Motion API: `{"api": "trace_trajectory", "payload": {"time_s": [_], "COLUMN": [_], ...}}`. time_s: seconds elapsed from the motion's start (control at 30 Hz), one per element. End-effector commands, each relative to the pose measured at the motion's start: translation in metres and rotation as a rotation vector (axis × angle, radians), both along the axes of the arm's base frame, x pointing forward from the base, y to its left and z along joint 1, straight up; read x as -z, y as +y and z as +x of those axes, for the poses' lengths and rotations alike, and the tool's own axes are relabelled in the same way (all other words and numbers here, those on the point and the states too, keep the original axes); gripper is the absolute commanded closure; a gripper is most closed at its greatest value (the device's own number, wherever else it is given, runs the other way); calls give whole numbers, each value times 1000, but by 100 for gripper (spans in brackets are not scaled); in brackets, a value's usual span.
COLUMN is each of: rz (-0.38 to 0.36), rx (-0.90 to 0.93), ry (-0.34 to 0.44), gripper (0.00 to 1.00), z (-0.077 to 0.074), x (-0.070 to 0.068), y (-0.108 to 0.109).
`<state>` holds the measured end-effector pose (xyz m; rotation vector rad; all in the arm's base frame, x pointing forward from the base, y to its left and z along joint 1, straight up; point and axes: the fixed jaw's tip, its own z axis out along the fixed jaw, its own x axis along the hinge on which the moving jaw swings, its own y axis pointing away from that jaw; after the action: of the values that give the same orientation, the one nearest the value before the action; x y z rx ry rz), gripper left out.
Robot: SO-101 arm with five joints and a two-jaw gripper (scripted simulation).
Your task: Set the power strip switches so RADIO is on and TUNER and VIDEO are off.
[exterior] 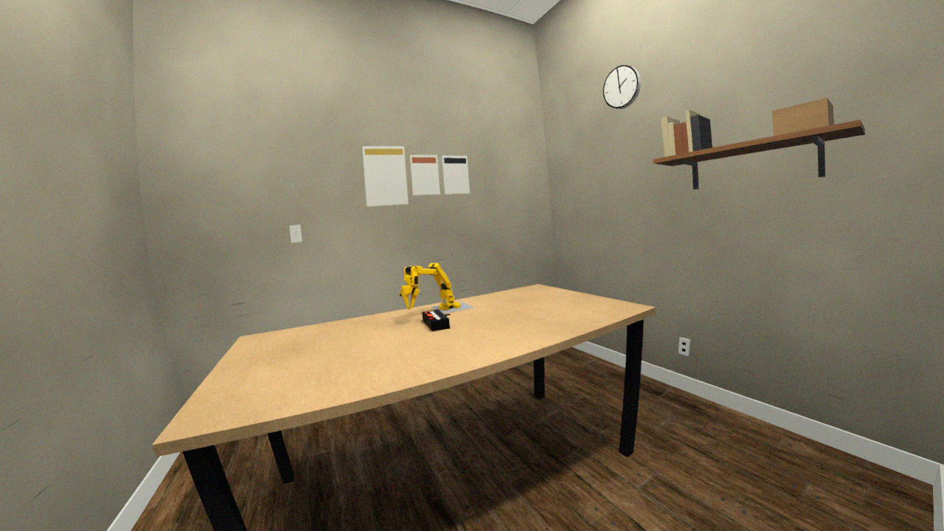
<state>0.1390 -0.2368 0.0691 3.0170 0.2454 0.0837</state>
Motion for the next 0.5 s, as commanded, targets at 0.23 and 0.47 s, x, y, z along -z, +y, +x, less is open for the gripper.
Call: {"api": "trace_trajectory", "payload": {"time_s": [0.23, 0.47], "rz": [60, 86], "rx": [-114, -178], "ry": [40, 62], "gripper": [100, 100], "z": [8, 8], "x": [3, 5], "y": [37, 61]}}
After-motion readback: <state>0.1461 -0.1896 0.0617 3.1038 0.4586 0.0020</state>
